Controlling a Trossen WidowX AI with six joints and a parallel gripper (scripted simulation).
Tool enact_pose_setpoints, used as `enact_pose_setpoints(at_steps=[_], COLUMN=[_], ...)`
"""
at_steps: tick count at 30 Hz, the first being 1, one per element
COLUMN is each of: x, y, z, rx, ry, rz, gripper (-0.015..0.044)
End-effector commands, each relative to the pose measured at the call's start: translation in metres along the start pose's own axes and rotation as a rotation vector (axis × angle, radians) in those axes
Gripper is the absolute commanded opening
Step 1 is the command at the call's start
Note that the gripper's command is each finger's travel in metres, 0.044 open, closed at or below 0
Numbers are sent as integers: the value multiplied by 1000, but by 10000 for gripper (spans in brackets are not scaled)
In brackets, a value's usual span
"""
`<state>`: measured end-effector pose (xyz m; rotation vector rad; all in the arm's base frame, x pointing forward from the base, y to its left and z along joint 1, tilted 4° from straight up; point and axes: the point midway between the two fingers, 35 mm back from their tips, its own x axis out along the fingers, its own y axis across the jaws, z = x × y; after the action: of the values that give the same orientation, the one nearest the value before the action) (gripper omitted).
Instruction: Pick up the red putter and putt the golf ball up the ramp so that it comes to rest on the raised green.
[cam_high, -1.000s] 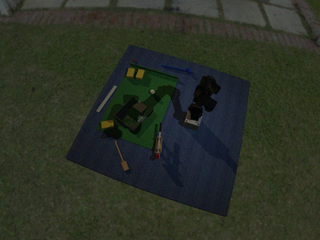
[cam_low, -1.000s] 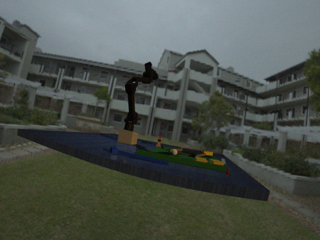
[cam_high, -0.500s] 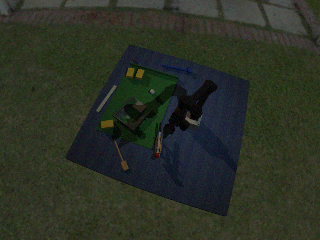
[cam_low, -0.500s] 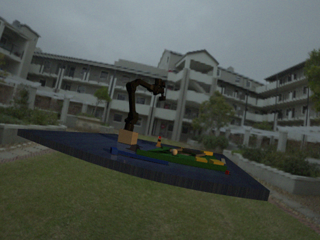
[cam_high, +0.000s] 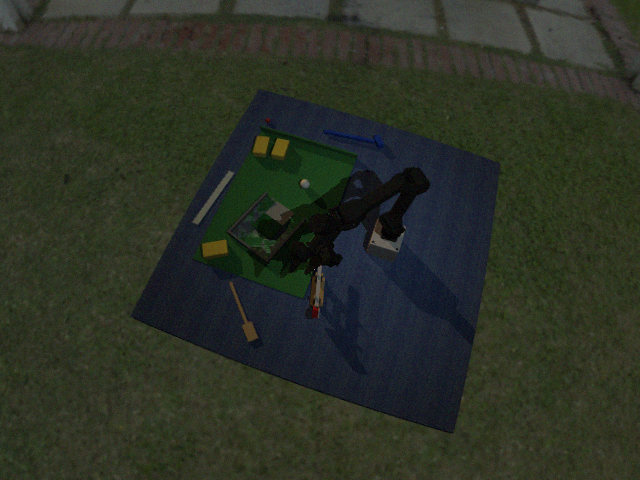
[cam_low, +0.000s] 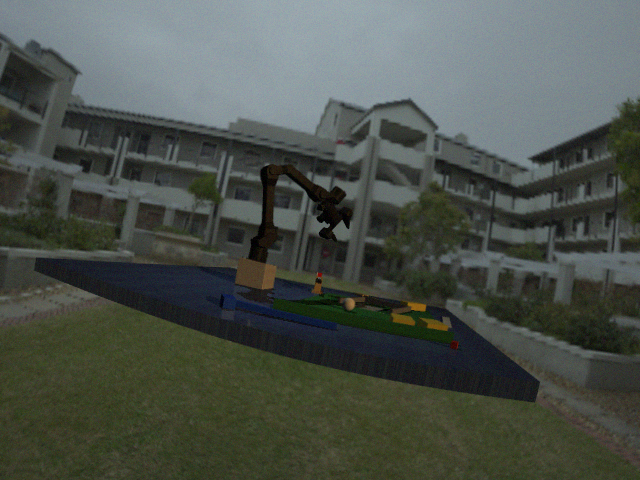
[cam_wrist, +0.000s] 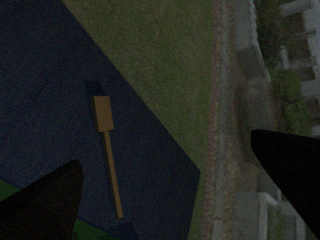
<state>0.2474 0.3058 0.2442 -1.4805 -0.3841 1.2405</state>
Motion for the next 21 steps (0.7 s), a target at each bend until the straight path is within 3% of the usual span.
enact_pose_setpoints(at_steps=[1, 12, 21], x=[7, -29, -30], y=[50, 206, 222], z=[-34, -105, -108], rx=[142, 676, 718], ry=[70, 285, 297], rz=[174, 712, 748], gripper=[440, 440, 440])
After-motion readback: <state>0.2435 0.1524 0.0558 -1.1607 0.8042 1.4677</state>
